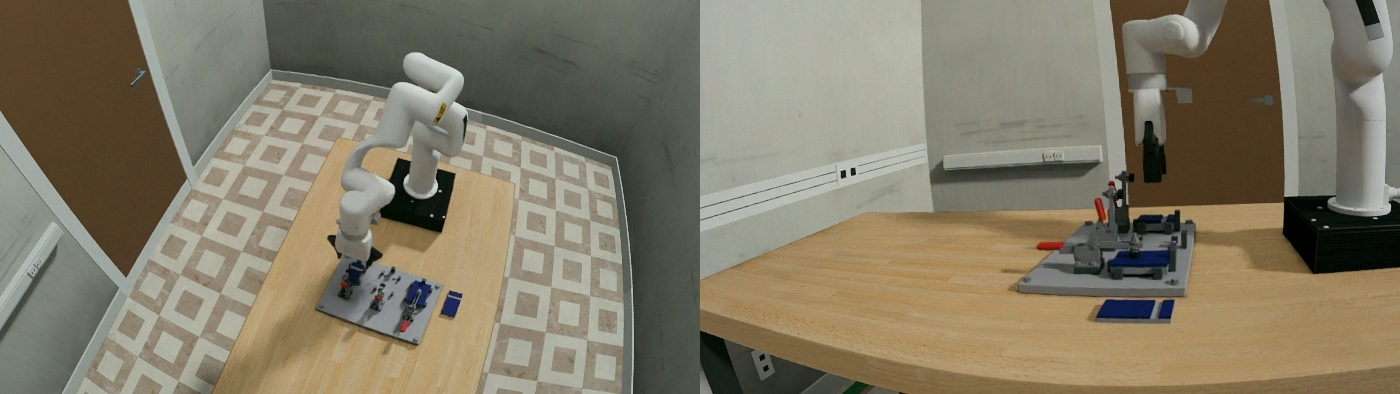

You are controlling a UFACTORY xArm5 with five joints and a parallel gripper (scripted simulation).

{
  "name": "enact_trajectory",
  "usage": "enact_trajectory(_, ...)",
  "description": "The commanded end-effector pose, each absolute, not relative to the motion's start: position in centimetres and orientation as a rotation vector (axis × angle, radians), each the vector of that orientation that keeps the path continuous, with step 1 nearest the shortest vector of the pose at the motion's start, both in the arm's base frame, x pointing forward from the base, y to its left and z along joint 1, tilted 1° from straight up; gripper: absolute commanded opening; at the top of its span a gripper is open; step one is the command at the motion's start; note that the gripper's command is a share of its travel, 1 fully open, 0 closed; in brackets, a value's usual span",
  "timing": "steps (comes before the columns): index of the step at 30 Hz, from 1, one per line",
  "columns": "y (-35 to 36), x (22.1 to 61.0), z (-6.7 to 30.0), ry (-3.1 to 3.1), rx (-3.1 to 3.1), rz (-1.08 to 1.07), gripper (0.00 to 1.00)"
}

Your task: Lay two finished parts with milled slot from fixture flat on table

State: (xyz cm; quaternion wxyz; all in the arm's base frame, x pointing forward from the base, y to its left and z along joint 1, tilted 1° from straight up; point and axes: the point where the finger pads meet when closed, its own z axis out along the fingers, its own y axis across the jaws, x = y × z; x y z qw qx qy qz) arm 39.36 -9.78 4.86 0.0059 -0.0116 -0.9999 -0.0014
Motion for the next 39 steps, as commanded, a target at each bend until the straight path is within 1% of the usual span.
enact_trajectory(1,-9.8,39.5,4.3,-3.134,-0.037,-0.003,1.0)
enact_trajectory(19,-9.8,39.5,0.8,-3.134,-0.037,-0.003,1.0)
enact_trajectory(39,-9.8,39.5,0.6,-3.133,-0.037,-0.003,1.0)
